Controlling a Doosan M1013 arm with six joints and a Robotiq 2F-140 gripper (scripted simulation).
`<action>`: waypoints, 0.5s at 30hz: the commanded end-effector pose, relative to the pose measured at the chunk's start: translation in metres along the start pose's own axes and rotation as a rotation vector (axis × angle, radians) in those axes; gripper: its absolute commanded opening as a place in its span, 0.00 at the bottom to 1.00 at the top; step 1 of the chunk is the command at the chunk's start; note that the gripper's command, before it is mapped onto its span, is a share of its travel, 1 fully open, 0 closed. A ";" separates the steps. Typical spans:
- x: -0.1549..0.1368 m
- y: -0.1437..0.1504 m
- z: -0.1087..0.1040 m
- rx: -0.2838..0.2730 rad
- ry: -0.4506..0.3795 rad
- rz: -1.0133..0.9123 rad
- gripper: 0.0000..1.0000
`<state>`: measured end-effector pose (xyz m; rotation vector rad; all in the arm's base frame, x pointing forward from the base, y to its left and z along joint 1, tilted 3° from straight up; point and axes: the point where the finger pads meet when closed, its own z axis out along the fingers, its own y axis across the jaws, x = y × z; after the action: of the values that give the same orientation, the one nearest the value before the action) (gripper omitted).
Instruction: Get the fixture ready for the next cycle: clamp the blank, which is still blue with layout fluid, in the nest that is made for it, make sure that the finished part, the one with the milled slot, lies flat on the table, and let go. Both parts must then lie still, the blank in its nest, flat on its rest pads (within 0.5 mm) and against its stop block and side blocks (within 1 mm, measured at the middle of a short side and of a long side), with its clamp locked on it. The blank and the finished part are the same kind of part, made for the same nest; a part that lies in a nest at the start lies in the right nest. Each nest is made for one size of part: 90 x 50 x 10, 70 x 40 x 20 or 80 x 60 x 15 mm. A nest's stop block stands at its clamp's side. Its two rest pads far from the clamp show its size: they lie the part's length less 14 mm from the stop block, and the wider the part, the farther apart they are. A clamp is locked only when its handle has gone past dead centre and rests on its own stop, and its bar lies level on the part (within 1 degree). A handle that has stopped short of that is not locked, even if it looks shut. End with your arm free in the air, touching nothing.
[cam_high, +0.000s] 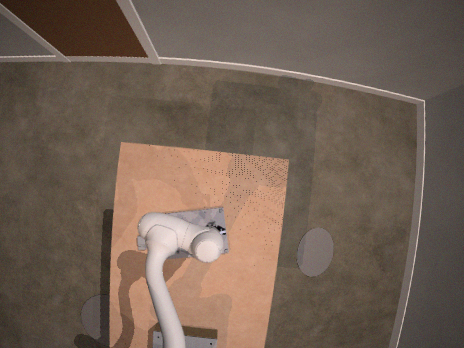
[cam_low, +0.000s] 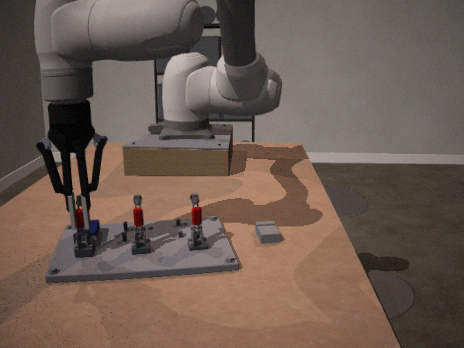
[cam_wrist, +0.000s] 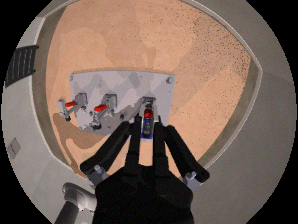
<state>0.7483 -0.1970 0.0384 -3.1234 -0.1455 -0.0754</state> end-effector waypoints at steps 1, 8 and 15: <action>0.002 -0.001 0.003 -0.002 0.000 -0.001 0.00; 0.005 -0.001 0.003 -0.002 0.000 -0.001 0.00; 0.007 -0.001 0.003 -0.002 0.000 -0.001 0.00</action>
<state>0.7525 -0.1966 0.0385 -3.1243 -0.1450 -0.0795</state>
